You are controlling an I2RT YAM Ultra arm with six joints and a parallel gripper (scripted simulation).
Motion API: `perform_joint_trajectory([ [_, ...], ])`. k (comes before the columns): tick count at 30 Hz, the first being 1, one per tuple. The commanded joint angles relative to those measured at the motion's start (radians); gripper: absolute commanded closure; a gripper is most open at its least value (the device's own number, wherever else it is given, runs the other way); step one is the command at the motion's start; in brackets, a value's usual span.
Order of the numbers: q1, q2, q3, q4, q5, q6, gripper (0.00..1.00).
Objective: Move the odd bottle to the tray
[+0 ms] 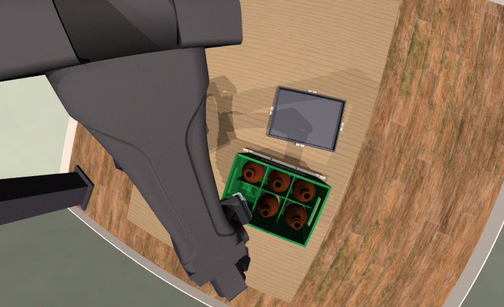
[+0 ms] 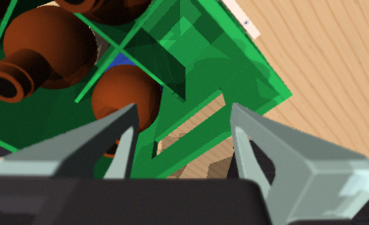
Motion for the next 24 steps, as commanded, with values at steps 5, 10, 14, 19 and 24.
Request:
perform_joint_trajectory([
  [5,-0.001,0.015,-0.012,0.052,0.004,0.026,0.39],
  [10,-0.006,0.017,0.009,0.058,0.005,0.029,0.39],
  [14,0.001,0.003,0.003,0.062,0.005,0.031,0.39],
  [19,0.002,0.004,0.001,0.062,0.005,0.032,0.39],
  [24,0.002,0.004,0.001,0.062,0.005,0.032,0.39],
])
